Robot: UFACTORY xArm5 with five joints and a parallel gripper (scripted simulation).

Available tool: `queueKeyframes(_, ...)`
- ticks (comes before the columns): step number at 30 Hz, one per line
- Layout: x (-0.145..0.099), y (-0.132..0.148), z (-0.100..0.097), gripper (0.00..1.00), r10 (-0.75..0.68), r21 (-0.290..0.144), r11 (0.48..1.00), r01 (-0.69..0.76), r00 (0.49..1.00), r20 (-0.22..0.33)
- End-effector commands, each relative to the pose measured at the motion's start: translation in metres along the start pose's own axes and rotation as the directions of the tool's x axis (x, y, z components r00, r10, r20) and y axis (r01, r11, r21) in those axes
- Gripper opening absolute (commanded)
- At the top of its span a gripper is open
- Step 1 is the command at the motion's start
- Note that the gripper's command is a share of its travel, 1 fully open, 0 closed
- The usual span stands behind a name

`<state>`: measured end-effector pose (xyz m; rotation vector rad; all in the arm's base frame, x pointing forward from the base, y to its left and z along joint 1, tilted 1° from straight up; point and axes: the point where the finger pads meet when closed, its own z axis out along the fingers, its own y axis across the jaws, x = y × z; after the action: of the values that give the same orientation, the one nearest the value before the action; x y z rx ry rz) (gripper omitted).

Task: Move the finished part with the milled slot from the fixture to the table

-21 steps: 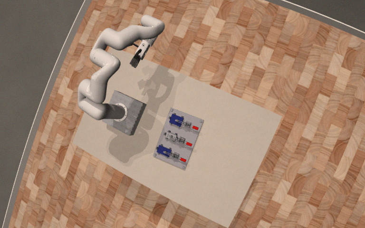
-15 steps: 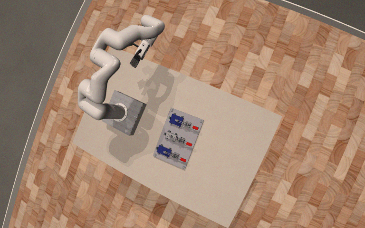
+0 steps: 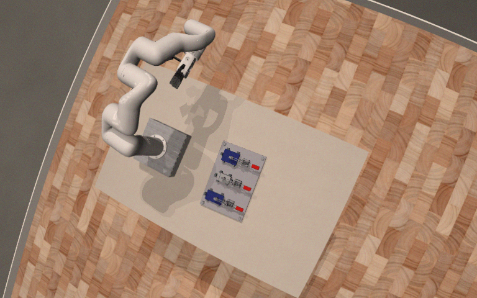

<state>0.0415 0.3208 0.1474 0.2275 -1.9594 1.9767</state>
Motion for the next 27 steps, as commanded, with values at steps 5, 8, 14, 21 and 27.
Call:
queueKeyframes(5, -0.010, -0.005, -0.001, 1.00, 0.044, -0.048, 0.998, -0.044, 0.999, -0.019)
queueKeyframes(8, -0.022, -0.011, -0.001, 1.00, 0.098, -0.102, 0.990, -0.102, 0.994, -0.050)
queueKeyframes(14, -0.048, -0.023, 0.000, 1.00, 0.210, -0.202, 0.951, -0.234, 0.968, -0.135)
queueKeyframes(21, -0.085, -0.040, 0.005, 1.00, 0.349, -0.297, 0.853, -0.430, 0.892, -0.289)
queueKeyframes(27, -0.114, -0.054, 0.012, 1.00, 0.433, -0.326, 0.745, -0.582, 0.794, -0.427)
